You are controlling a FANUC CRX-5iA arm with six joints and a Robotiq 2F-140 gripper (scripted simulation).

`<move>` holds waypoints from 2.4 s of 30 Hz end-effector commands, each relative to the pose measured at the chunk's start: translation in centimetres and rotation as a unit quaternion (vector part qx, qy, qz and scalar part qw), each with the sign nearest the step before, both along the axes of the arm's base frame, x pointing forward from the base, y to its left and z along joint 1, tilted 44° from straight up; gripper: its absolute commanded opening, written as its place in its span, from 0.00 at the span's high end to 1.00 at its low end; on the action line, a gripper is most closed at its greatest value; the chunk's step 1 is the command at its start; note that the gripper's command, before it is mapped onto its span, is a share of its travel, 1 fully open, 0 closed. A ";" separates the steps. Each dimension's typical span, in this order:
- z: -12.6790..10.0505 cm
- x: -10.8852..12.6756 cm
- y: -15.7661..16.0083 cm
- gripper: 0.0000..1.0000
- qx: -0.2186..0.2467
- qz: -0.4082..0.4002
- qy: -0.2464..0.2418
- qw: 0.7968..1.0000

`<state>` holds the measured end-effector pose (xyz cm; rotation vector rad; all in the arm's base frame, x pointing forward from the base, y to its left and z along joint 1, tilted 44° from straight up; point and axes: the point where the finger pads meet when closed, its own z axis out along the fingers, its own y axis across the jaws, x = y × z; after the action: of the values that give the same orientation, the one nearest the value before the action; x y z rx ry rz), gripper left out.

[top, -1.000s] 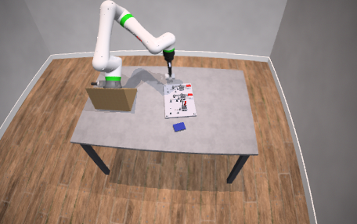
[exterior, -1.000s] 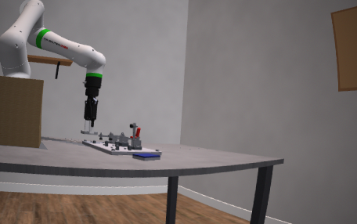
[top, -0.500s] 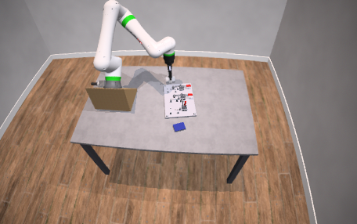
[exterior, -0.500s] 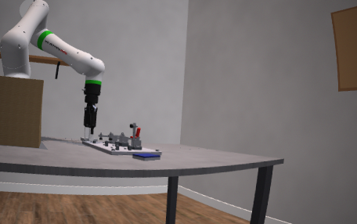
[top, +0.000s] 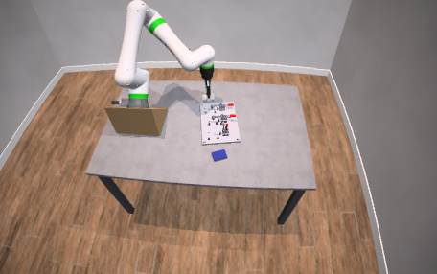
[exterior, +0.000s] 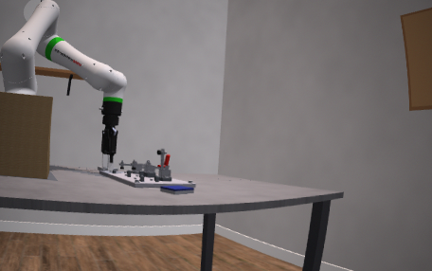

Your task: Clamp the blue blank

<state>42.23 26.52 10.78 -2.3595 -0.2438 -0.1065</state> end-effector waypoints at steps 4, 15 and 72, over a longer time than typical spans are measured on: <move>0.0 0.0 0.0 1.00 0.000 0.000 0.000 1.000; -0.1 0.0 0.0 1.00 0.000 0.000 0.000 1.000; -0.5 0.0 0.5 0.46 0.000 0.000 0.000 1.000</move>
<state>42.24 27.02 10.27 -2.3595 -0.2439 -0.1066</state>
